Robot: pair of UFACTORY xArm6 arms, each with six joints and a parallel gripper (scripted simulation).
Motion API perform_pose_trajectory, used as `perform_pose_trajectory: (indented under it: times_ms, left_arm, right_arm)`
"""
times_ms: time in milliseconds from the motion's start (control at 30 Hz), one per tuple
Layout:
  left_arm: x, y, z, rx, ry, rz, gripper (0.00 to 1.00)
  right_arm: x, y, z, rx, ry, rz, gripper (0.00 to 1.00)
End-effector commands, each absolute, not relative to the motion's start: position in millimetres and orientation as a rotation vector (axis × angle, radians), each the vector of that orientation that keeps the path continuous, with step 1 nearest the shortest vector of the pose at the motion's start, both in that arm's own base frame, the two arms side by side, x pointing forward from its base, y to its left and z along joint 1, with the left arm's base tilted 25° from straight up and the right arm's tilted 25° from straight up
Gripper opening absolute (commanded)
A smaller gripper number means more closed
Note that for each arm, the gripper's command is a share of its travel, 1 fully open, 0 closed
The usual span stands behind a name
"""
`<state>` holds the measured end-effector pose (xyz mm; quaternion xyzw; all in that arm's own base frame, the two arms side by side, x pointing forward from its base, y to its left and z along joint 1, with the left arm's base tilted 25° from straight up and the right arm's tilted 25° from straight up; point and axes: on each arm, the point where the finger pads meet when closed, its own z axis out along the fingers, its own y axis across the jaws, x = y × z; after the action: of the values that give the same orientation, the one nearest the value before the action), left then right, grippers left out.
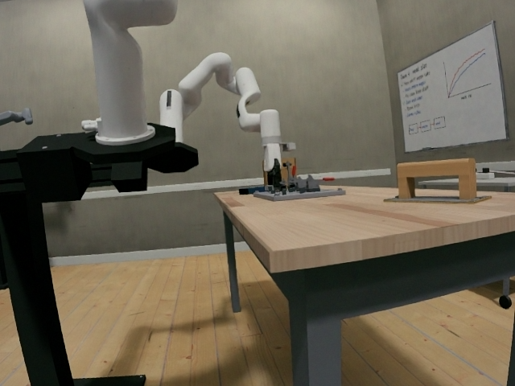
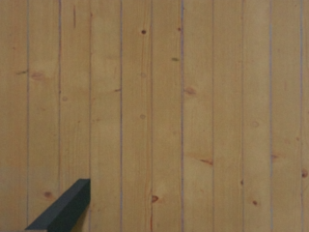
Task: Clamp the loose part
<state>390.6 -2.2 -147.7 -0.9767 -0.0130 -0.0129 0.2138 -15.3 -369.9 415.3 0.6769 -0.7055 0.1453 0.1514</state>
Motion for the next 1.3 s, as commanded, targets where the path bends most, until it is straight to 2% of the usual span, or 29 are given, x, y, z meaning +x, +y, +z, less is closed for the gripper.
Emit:
perform_pose_trajectory:
  times_ms: [0, 767, 1267]
  left_arm:
    - [392.5, -3.5, -146.1, -2.712, -0.035, -0.042, 1.0]
    - [391.5, -27.0, -95.1, -2.712, -0.036, -0.042, 1.0]
    - [391.4, -28.5, -92.0, -2.712, -0.036, -0.042, 1.0]
  right_arm:
    - [-15.3, -370.4, 418.3, 1.939, -2.021, 0.423, 1.0]
    - [-15.3, -370.4, 418.3, 1.939, -2.021, 0.423, 1.0]
    - [-15.3, -370.4, 418.3, 1.939, -2.021, 0.423, 1.0]
